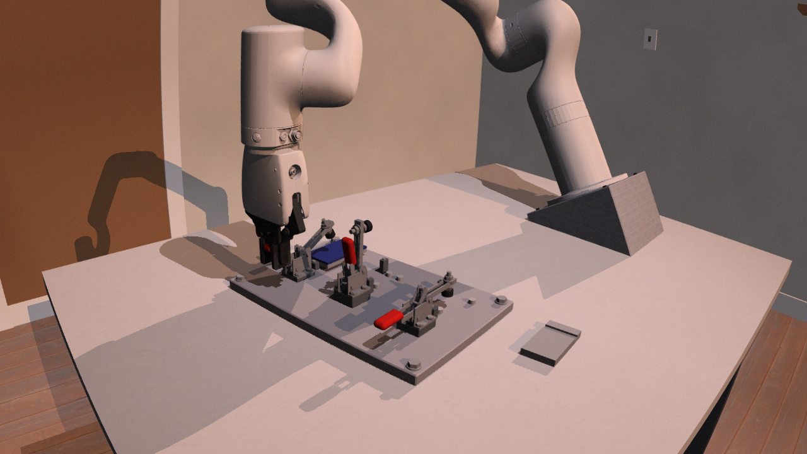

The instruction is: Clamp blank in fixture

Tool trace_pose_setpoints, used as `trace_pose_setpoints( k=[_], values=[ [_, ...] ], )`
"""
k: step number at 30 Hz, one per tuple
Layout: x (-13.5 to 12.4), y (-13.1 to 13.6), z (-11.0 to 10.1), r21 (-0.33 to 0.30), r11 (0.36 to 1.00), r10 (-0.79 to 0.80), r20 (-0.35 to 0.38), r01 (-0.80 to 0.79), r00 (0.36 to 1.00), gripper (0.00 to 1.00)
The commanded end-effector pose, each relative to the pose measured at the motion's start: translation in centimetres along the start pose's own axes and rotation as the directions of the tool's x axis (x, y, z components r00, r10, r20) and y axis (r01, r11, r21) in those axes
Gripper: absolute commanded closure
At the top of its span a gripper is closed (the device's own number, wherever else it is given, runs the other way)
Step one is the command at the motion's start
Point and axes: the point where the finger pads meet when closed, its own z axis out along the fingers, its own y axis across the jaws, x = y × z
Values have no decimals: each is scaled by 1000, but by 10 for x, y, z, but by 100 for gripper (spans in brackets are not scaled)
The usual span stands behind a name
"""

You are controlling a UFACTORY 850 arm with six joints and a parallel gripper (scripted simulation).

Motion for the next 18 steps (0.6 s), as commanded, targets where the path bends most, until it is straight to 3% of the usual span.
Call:
trace_pose_setpoints(
  k=[1,18],
  values=[
    [4,0,2,1,1000,0,-3,0,1000,100],
    [10,0,11,1,1000,0,-3,0,1000,100]
  ],
)
